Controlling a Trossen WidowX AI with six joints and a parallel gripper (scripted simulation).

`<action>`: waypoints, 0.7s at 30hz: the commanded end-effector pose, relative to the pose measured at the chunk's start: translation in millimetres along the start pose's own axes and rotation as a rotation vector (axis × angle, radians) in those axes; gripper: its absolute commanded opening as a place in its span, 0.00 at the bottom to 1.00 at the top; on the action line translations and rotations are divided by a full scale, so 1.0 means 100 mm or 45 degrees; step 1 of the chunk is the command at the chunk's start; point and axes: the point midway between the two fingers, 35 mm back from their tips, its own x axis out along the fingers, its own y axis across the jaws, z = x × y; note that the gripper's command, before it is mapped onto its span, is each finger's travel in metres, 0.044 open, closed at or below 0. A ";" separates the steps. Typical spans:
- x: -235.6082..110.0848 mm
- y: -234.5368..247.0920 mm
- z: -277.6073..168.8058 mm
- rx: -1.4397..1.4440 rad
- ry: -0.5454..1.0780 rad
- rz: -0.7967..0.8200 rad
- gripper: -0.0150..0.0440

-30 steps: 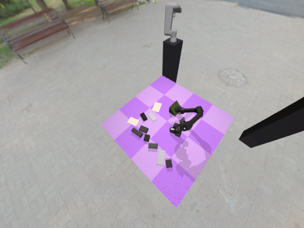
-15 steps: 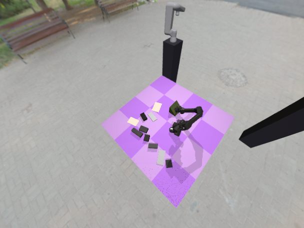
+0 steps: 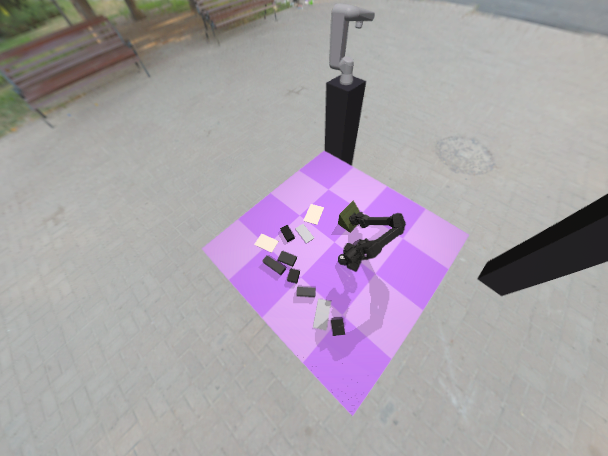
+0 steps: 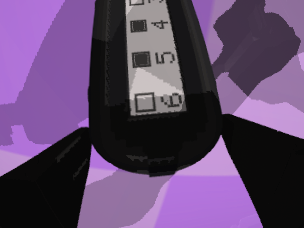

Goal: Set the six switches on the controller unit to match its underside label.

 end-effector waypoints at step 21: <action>-0.10 0.00 0.16 -0.003 -0.015 0.005 0.82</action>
